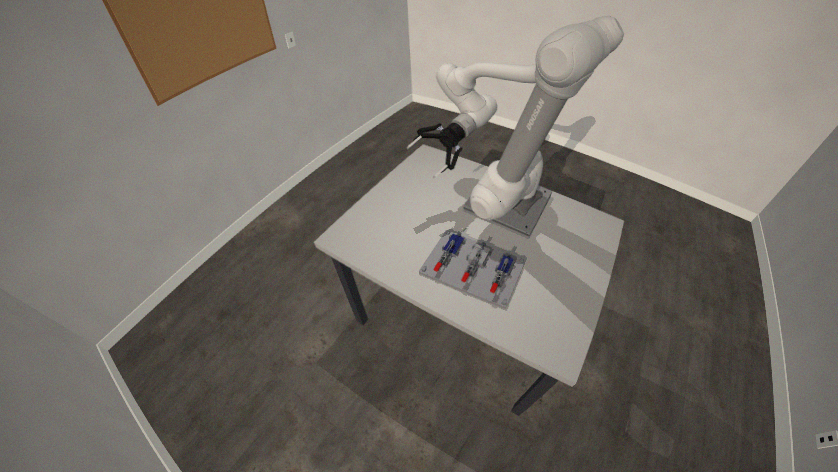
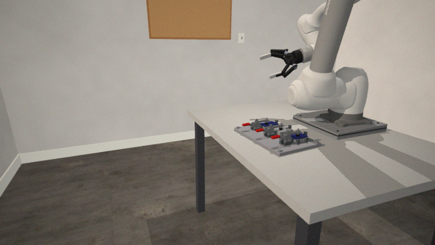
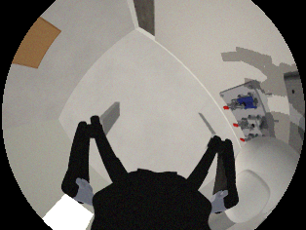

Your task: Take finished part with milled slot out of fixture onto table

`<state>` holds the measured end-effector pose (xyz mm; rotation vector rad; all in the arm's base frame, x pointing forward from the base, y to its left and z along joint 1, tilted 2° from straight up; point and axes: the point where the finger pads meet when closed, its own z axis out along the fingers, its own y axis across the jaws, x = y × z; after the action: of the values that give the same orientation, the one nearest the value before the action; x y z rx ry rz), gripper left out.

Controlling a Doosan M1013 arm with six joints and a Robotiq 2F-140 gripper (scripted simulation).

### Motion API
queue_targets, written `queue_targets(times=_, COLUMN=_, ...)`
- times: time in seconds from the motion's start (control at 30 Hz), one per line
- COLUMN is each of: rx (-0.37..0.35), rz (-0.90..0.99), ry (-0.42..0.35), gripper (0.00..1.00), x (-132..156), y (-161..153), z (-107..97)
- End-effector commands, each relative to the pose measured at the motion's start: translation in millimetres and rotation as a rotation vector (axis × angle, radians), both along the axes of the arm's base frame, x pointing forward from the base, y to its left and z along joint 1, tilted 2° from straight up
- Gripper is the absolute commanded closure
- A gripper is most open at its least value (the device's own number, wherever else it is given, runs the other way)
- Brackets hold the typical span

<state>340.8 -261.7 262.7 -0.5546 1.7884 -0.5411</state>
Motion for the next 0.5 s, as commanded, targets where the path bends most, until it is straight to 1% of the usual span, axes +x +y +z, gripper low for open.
queue_targets(times=0.0, rx=-0.080, rz=0.086, ry=0.032, gripper=0.00, x=9, y=14, z=-6)
queue_targets(times=0.07, rx=-0.154, rz=0.164, ry=0.054, gripper=0.00, x=16, y=27, z=-10)
queue_targets(times=0.23, rx=-0.297, rz=0.317, ry=0.086, gripper=0.00, x=28, y=52, z=-19)
queue_targets(times=0.3, rx=-0.297, rz=0.317, ry=0.086, gripper=0.00, x=28, y=52, z=-19)
queue_targets(times=0.33, rx=-0.366, rz=0.391, ry=0.096, gripper=0.00, x=33, y=64, z=-23)
queue_targets(times=0.47, rx=-0.476, rz=0.509, ry=0.105, gripper=0.00, x=40, y=83, z=-29)
